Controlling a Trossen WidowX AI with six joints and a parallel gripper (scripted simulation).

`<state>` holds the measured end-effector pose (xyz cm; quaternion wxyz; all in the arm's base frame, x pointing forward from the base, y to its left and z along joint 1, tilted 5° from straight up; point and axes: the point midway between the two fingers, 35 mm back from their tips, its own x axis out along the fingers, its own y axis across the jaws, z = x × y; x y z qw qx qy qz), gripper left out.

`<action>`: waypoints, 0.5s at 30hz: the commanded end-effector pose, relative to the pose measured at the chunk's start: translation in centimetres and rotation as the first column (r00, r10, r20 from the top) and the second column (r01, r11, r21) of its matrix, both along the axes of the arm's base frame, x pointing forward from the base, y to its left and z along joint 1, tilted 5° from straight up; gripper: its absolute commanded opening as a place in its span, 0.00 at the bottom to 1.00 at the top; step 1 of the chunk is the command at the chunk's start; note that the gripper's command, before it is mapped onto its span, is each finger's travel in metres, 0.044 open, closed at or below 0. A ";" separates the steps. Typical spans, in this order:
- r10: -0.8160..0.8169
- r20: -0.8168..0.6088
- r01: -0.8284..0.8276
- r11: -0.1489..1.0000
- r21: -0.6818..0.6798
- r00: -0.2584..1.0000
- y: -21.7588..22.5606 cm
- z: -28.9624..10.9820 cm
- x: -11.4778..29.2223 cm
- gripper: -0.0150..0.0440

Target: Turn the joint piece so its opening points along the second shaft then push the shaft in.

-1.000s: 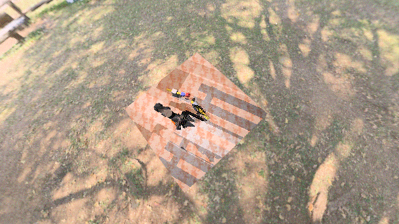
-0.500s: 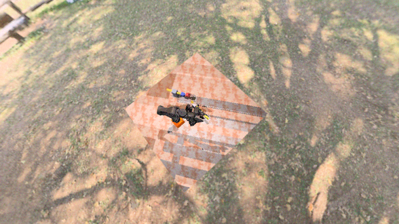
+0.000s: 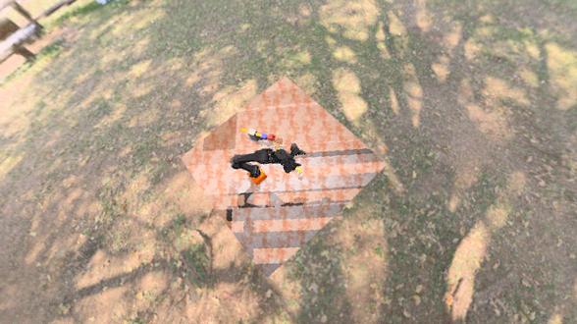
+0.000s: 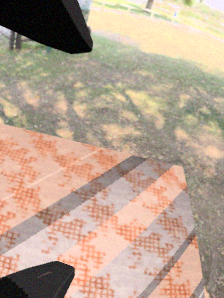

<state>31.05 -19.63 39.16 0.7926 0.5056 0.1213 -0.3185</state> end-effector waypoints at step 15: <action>0.327 -0.296 -0.336 0.942 0.023 0.897 8.2 -7.4 5.7 1.00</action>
